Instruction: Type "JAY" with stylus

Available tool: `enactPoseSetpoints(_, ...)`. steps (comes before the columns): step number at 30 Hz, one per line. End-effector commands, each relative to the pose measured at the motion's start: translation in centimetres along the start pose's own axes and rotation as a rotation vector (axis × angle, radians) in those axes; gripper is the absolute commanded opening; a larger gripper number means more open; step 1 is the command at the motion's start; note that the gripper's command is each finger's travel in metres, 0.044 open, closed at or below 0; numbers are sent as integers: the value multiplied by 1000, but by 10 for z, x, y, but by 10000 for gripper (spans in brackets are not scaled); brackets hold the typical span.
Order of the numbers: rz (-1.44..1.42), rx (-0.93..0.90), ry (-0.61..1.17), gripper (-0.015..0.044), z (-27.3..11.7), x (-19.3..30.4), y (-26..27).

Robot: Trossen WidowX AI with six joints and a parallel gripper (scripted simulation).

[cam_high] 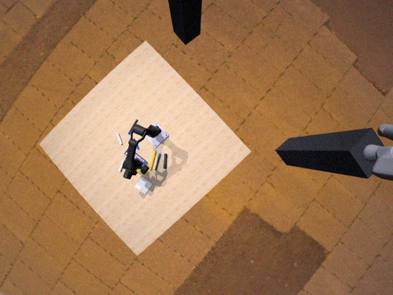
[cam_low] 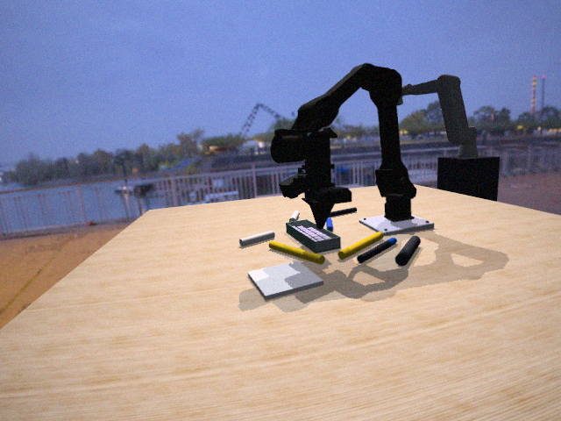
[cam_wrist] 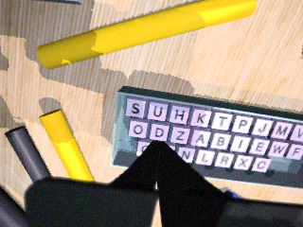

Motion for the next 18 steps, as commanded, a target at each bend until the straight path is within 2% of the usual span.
enactPoseSetpoints(1, 2, 5, 18, 0, 2, 1, 0)
enactPoseSetpoints(5, 2, 6, 18, 0, 2, 1, -8)
enactPoseSetpoints(10, 2, 12, 18, 0, 2, 8, -59)
enactPoseSetpoints(18, 2, 12, 18, 0, 2, 9, -61)
Point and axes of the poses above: the point midway between the two fingers, 35 mm back from their tips, its own z axis out along the fingers, its own y axis across the jaws, x = y × z, the point moved 2 cm from there along -z, back along the fingers, and after that the axes turned 7 degrees about -z, right-handed, at the moved point
